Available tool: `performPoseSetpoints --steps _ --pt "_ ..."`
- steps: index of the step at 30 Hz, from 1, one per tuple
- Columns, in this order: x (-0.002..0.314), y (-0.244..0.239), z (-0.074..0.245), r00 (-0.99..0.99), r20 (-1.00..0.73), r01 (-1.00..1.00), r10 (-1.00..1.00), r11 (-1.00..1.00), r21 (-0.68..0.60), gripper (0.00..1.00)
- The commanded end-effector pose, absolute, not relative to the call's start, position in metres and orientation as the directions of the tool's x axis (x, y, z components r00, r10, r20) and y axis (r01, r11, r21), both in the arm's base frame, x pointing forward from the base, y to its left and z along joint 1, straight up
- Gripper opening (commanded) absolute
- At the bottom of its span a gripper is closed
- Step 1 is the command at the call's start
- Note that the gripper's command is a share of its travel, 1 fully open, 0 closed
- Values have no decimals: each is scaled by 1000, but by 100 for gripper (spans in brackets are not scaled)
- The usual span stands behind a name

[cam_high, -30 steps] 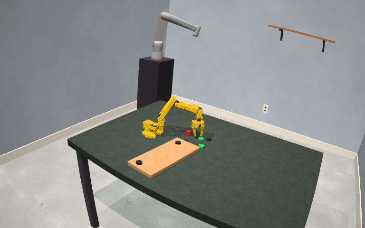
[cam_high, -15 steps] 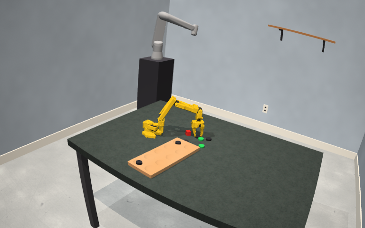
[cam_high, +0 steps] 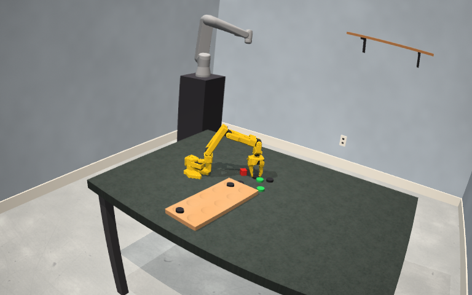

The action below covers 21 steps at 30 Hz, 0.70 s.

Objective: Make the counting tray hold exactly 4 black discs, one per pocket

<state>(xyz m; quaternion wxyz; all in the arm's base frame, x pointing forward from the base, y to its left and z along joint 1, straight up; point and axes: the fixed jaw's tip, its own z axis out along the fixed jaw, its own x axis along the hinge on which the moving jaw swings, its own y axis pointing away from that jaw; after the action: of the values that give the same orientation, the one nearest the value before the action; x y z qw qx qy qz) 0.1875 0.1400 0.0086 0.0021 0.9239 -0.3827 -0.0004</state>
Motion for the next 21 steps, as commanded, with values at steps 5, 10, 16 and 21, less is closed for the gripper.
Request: performPoseSetpoints --steps 5,10,16,21 --pt "194 146 20 707 7 -706 -707 -706 -55 0" --pt "194 146 24 707 7 -706 -707 -706 -55 0" --pt "195 147 31 707 7 -706 -707 -706 -55 0" --pt "195 147 41 707 7 -706 -707 -706 -55 0"
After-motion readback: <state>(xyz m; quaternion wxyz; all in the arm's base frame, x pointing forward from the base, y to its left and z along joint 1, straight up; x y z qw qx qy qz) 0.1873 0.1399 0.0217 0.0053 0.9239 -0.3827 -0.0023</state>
